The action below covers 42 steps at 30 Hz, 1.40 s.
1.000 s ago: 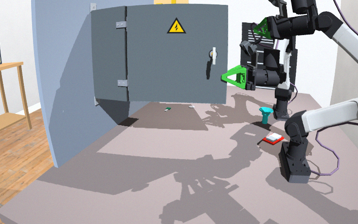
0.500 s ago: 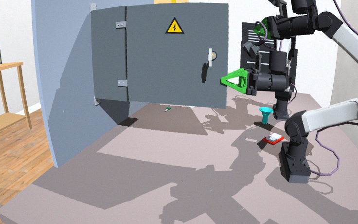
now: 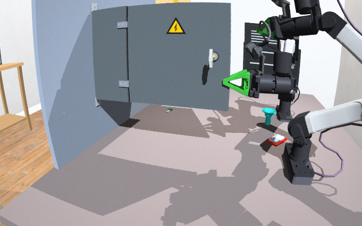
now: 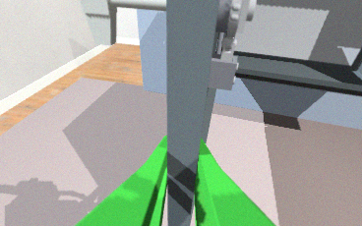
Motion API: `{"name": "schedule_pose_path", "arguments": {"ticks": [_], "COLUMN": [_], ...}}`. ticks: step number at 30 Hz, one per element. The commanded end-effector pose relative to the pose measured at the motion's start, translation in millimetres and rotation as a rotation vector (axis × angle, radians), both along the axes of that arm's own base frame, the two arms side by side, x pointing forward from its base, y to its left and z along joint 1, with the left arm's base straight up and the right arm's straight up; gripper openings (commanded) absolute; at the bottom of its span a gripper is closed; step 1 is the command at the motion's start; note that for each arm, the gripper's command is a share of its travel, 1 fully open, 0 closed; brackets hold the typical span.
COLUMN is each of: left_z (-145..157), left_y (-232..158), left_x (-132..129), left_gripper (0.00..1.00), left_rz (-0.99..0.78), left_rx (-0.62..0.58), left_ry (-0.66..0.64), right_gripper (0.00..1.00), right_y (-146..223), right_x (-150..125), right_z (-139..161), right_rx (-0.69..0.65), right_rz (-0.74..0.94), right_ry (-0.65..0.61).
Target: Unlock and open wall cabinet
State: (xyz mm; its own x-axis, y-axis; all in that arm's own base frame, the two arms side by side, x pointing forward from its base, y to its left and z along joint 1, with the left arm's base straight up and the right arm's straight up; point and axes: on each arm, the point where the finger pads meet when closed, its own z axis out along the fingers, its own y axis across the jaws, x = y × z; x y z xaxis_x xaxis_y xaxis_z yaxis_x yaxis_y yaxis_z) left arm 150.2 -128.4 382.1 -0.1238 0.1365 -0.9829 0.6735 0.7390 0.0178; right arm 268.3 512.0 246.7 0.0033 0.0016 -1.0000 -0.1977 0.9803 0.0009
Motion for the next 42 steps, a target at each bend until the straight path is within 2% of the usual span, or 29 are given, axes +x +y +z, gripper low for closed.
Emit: {"name": "schedule_pose_path", "arguments": {"ticks": [1, 7, 12, 13, 14, 16, 18, 20, 21, 23, 24, 26, 29, 32, 42], "left_z": [3.9, 3.9, 3.9, 3.9, 3.9, 3.9, 3.9, 3.9, 3.9, 3.9, 3.9, 3.9, 3.9, 3.9, 3.9], "left_y": [-1.0, -1.0, -1.0, -1.0, -1.0, -1.0, -1.0, -1.0, -1.0, -1.0, -1.0, -1.0, -1.0, -1.0, -1.0], "left_x": [2.5, 2.5, 2.5, 2.5, 2.5, 2.5, 2.5, 2.5, 2.5, 2.5, 2.5, 2.5, 2.5, 2.5, 2.5], "left_gripper": [0.37, 0.37, 0.37, 0.37, 0.37, 0.37, 0.37, 0.37, 0.37, 0.37, 0.37, 0.37, 0.37, 0.37, 0.37], "left_rz": [0.0, 0.0, 0.0, 0.0, 0.0, 0.0, 0.0, 0.0, 0.0, 0.0, 0.0, 0.0, 0.0, 0.0, 0.0], "left_rx": [-0.009, -0.009, -0.009, -0.009, -0.009, -0.009, -0.009, -0.009, -0.009, -0.009, -0.009, -0.009, -0.009, -0.009, -0.009], "left_ry": [-0.018, -0.018, -0.018, -0.018, -0.018, -0.018, -0.018, -0.018, -0.018, -0.018, -0.018, -0.018, -0.018, -0.018, -0.018], "right_gripper": [0.3, 0.98, 1.0, 1.0, 1.0, 1.0, 1.0, 1.0, 1.0, 1.0, 1.0, 1.0, 1.0, 1.0, 1.0], "right_y": [1.5, 1.9, 8.4, 8.4, 14.2, 14.8, -1.0, -0.5, 7.3, 7.1, -0.6, 4.2, 5.4, -4.2, -34.9], "right_x": [-0.8, -0.8, -2.4, -5.3, -9.3, -13.2, -2.1, -2.0, -6.7, -10.0, -11.5, -23.5, -23.1, -20.8, -43.5], "right_z": [-1.8, -1.8, -4.2, 10.1, 9.0, 11.7, -2.3, -16.8, -40.5, -58.8, -46.1, -45.6, -39.5, -53.7, -104.4], "right_rx": [0.005, 0.005, -0.003, 0.02, 0.014, -0.057, -0.179, -0.205, -0.235, -0.236, -0.207, -0.236, -0.24, -0.284, -0.394], "right_rz": [-0.032, -0.032, 0.007, 0.03, 0.064, 0.086, 0.047, 0.093, 0.125, 0.148, 0.132, 0.199, 0.231, 0.301, 0.545], "right_ry": [0.005, 0.005, 0.012, 0.012, 0.022, 0.025, 0.037, 0.069, 0.095, 0.134, 0.134, 0.147, 0.154, 0.213, 0.443]}}
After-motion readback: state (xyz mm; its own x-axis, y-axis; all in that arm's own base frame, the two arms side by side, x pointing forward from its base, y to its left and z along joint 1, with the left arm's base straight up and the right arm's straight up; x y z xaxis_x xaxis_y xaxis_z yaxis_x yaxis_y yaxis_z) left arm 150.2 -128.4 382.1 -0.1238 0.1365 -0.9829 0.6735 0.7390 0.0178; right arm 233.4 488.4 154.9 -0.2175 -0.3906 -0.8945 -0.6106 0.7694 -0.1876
